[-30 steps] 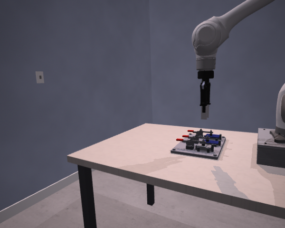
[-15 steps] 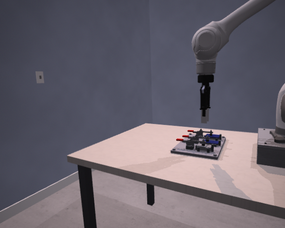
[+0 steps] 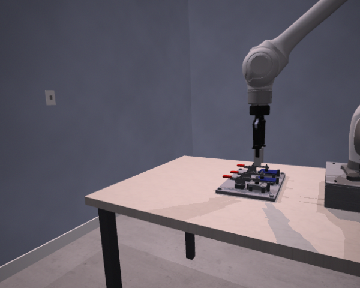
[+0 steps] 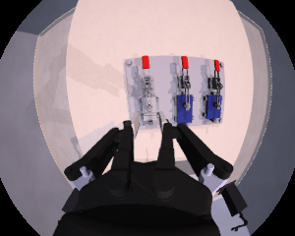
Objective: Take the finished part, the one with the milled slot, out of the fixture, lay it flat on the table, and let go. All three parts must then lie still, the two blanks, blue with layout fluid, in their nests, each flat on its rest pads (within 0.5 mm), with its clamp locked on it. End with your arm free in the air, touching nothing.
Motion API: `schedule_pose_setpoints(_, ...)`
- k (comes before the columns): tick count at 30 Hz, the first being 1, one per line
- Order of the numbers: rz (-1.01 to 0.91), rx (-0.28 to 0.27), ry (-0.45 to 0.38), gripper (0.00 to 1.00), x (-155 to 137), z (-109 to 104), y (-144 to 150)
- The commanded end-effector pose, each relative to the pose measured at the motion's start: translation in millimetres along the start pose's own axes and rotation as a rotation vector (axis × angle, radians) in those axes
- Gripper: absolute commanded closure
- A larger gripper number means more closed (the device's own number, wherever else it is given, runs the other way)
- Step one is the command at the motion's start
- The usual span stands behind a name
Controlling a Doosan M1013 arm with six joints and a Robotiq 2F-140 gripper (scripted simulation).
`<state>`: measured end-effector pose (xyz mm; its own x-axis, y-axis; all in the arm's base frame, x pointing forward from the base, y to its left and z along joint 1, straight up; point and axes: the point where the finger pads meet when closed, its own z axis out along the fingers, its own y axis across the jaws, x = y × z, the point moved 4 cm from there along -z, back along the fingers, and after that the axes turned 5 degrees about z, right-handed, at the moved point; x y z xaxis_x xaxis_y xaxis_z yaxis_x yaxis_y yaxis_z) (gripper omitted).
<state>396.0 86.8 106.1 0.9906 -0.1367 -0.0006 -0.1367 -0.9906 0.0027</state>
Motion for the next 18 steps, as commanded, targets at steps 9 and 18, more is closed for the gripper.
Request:
schedule_pose_setpoints(9, 0.000, 0.000, 0.000, 0.72, 9, 1, -1)
schedule_pose_setpoints(18, 0.000, 0.000, 0.000, 0.72, 56, 1, -5)
